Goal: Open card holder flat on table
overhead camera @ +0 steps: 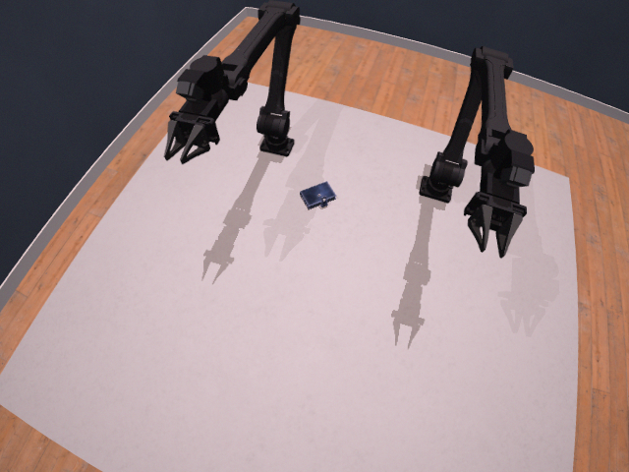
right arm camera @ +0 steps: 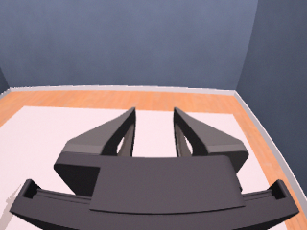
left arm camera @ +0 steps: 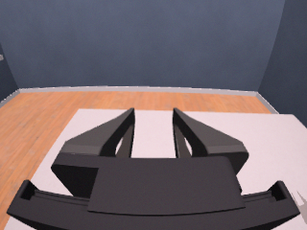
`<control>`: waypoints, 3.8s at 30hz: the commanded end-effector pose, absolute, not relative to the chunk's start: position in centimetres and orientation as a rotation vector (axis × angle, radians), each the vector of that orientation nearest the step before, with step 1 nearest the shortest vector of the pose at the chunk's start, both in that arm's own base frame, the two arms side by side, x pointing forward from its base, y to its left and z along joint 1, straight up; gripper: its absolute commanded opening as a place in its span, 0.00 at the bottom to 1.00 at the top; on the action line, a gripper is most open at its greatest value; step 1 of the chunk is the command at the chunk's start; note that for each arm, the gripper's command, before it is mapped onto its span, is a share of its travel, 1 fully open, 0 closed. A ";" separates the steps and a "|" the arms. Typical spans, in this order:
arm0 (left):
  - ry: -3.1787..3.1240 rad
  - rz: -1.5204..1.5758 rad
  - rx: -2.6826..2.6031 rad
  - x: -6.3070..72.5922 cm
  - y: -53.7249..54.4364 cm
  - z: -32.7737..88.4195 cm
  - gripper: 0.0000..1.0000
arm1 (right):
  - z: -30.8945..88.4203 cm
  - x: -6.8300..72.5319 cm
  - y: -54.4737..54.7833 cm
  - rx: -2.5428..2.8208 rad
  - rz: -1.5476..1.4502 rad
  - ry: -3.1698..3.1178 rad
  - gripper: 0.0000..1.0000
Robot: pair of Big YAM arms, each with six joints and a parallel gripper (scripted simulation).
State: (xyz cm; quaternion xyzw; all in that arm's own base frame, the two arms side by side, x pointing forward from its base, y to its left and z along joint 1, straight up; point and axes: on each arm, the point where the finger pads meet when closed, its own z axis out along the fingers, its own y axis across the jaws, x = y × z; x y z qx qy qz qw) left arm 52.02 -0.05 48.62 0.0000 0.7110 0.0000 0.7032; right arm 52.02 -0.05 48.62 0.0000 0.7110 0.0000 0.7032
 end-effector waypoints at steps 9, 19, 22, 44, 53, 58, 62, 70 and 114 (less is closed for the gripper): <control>1.526 0.000 0.000 51.8 0.0 51.8 0.36 | 51.2 51.9 0.0 0.000 0.000 1.536 0.36; 1.668 0.064 0.315 54.5 -4.8 46.8 0.36 | 51.2 51.9 0.0 0.000 0.000 1.536 0.36; 1.711 0.061 0.429 55.1 -6.6 44.5 0.36 | 51.2 51.9 0.0 0.000 0.000 1.536 0.36; 1.809 -0.063 1.126 53.8 -16.9 31.1 0.36 | 51.2 51.9 0.0 0.000 0.000 1.536 0.36; 1.766 -0.208 1.470 50.9 -21.9 24.1 0.36 | 51.2 51.9 0.0 0.000 0.000 1.536 0.36; 1.707 -0.299 1.641 48.8 -24.2 21.0 0.36 | 51.2 51.9 0.0 0.000 0.000 1.536 0.36; 1.667 -0.323 1.689 47.8 -24.7 21.0 0.36 | 51.2 51.9 0.0 0.000 0.000 1.536 0.36; 1.577 -0.551 1.943 42.0 -27.5 13.7 0.36 | 51.2 51.9 0.0 0.000 0.000 1.536 0.36; 0.838 -1.339 2.213 25.6 -35.9 7.4 0.36 | 51.2 51.9 0.0 0.000 0.000 1.536 0.36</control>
